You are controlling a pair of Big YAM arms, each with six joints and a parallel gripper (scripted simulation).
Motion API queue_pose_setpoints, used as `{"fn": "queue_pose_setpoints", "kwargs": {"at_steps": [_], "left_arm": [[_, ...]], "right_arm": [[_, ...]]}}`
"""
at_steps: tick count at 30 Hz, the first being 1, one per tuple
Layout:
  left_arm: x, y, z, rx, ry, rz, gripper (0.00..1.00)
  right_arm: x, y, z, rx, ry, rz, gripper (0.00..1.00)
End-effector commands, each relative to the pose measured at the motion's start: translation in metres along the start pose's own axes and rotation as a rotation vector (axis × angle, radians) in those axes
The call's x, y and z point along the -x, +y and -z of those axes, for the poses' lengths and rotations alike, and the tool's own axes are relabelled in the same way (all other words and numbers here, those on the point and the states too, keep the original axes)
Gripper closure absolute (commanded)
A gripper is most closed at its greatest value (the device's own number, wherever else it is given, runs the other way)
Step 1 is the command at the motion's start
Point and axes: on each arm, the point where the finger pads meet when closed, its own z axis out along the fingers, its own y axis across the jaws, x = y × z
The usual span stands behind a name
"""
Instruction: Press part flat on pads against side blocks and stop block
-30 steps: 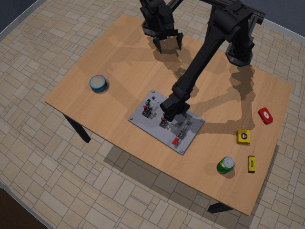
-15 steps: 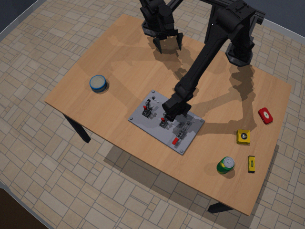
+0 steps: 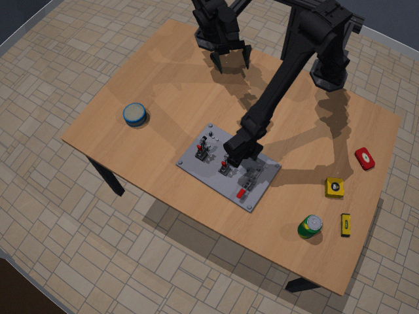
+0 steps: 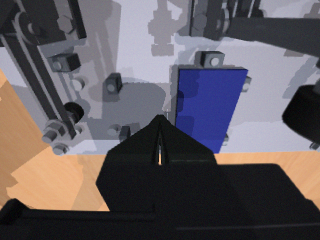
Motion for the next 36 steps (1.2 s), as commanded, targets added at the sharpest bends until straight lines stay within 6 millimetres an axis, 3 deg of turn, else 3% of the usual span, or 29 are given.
{"fn": "queue_pose_setpoints", "kwargs": {"at_steps": [1,5,13,14,16,21,22,24,27,29,32,36], "left_arm": [[-0.010,-0.005,0.008,-0.002,0.010,-0.010,1.00],[-0.022,-0.004,0.012,0.004,0.026,-0.007,1.00],[-0.019,-0.004,0.032,0.004,0.020,-0.007,1.00],[-0.004,-0.002,0.035,0.000,-0.003,-0.003,1.00],[-0.003,0.003,0.018,0.005,0.016,-0.005,1.00],[0.006,0.003,0.016,0.000,-0.002,-0.002,1.00],[0.000,0.004,0.015,0.001,0.005,-0.011,0.88],[0.010,-0.011,0.033,-0.024,-0.053,-0.068,0.66],[0.003,-0.028,0.036,-0.064,-0.119,-0.184,0.31],[0.003,-0.028,0.036,-0.064,-0.119,-0.184,0.31],[0.004,-0.040,0.043,-0.099,-0.252,-0.253,0.00],[0.005,-0.045,0.056,-0.105,-0.417,-0.309,0.00]], "right_arm": [[0.007,-0.001,0.000,-0.002,-0.014,-0.004,0.00],[0.007,-0.001,0.000,-0.002,-0.014,-0.004,0.00],[0.007,-0.001,0.000,-0.002,-0.014,-0.004,0.00],[0.007,-0.001,0.000,-0.002,-0.014,-0.004,0.00],[0.007,-0.001,0.000,-0.002,-0.014,-0.004,0.00],[0.007,-0.001,0.000,-0.002,-0.014,-0.004,0.00],[0.007,-0.001,0.000,-0.002,-0.014,-0.004,0.00],[0.007,-0.001,0.000,-0.002,-0.014,-0.004,0.00],[0.007,-0.001,0.000,-0.002,-0.014,-0.004,0.00],[0.007,-0.001,0.000,-0.002,-0.014,-0.004,0.00],[0.007,-0.001,0.000,-0.002,-0.014,-0.004,0.00],[0.007,-0.001,0.000,-0.002,-0.014,-0.004,0.00]]}}
